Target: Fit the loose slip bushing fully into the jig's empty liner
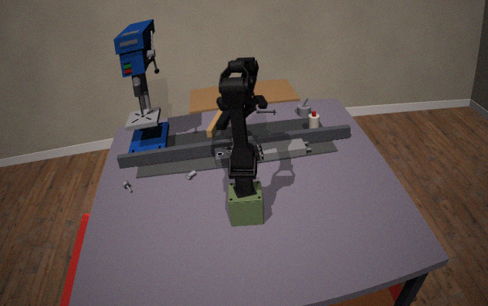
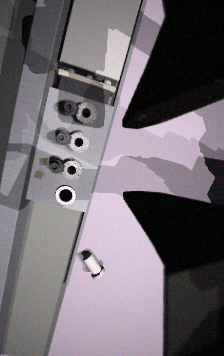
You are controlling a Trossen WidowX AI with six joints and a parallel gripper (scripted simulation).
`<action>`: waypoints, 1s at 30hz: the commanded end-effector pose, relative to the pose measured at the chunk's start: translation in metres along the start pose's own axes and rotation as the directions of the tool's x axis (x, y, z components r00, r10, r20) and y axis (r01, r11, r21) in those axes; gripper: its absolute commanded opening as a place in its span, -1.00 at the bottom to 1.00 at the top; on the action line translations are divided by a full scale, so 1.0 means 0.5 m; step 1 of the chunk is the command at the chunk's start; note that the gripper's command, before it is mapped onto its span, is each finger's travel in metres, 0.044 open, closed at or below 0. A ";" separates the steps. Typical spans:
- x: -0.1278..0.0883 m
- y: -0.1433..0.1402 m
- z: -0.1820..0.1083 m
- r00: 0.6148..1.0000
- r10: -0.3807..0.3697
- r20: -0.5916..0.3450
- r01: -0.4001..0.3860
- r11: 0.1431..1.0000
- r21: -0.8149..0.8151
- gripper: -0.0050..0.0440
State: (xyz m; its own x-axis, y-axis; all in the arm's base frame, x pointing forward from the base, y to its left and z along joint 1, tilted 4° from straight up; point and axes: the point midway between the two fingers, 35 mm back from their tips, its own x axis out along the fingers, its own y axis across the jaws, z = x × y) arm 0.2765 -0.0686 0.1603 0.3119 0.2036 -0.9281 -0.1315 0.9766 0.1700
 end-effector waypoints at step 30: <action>0.246 0.277 0.018 0.962 -0.118 -0.247 0.250 0.743 0.620 -0.08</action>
State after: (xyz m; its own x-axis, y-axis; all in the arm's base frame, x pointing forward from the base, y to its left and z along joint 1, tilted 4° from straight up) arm 0.3088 0.0686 0.0877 0.1109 0.1011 -0.9887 0.4859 0.8623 0.1427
